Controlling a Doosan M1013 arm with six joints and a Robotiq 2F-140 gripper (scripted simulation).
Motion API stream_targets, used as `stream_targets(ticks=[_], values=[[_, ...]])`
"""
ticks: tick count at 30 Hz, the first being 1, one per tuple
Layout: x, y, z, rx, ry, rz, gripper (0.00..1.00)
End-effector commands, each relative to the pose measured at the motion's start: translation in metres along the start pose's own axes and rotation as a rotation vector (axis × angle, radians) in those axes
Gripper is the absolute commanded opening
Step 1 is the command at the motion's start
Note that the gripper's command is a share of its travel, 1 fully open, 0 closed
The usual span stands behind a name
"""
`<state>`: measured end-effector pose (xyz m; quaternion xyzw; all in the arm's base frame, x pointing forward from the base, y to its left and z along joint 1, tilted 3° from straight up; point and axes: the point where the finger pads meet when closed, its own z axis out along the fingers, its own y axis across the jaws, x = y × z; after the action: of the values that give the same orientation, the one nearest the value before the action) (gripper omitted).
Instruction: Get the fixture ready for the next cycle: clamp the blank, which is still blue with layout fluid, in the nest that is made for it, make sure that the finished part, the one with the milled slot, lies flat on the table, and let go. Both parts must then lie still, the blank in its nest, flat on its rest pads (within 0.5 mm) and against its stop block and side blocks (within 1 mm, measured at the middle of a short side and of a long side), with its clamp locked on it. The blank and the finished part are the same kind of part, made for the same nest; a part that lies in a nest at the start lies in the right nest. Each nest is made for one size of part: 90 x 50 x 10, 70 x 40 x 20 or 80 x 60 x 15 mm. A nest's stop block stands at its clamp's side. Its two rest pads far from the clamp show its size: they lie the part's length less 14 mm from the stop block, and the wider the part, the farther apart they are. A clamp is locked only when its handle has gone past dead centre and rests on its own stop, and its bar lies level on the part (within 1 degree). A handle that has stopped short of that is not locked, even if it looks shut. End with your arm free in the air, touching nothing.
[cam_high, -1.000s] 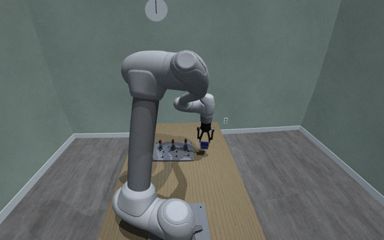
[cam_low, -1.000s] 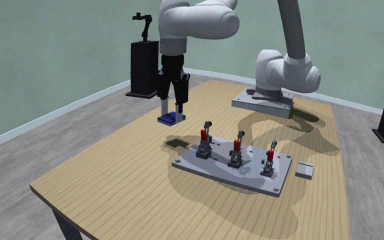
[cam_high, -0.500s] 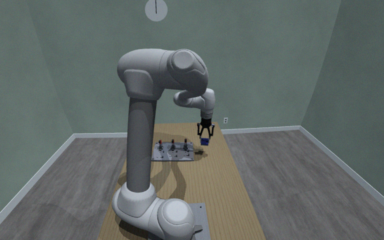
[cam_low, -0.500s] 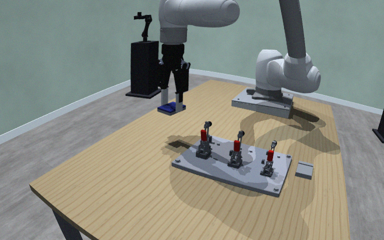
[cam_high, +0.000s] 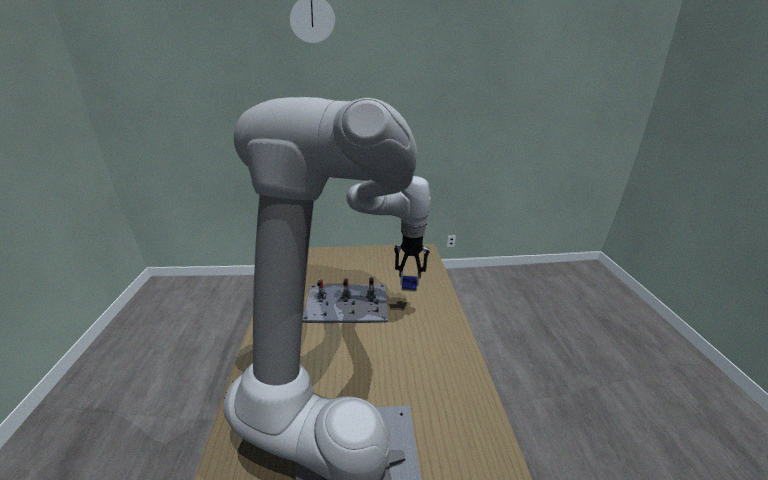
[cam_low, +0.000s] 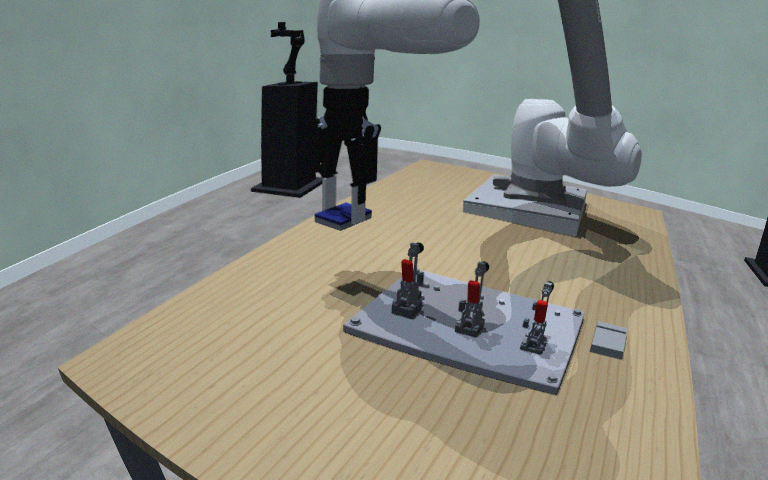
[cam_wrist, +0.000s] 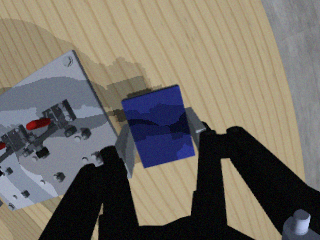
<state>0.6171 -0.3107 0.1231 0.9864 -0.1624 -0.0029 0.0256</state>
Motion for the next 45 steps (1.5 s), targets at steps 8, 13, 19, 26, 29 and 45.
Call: stream_targets(ticks=[8, 13, 19, 26, 29, 45], values=[[0.000, 0.000, 0.000, 0.000, 0.000, -0.131, 0.00], [0.000, 0.000, 0.000, 0.000, 0.000, -0.151, 0.00], [-0.001, 0.000, 0.001, 0.000, 0.000, -0.151, 0.00], [-0.005, 0.001, 0.004, 0.000, 0.000, -0.151, 0.00], [-0.008, 0.001, 0.007, 0.000, 0.000, -0.151, 0.00], [-0.025, 0.004, 0.022, 0.000, 0.000, -0.151, 0.00]])
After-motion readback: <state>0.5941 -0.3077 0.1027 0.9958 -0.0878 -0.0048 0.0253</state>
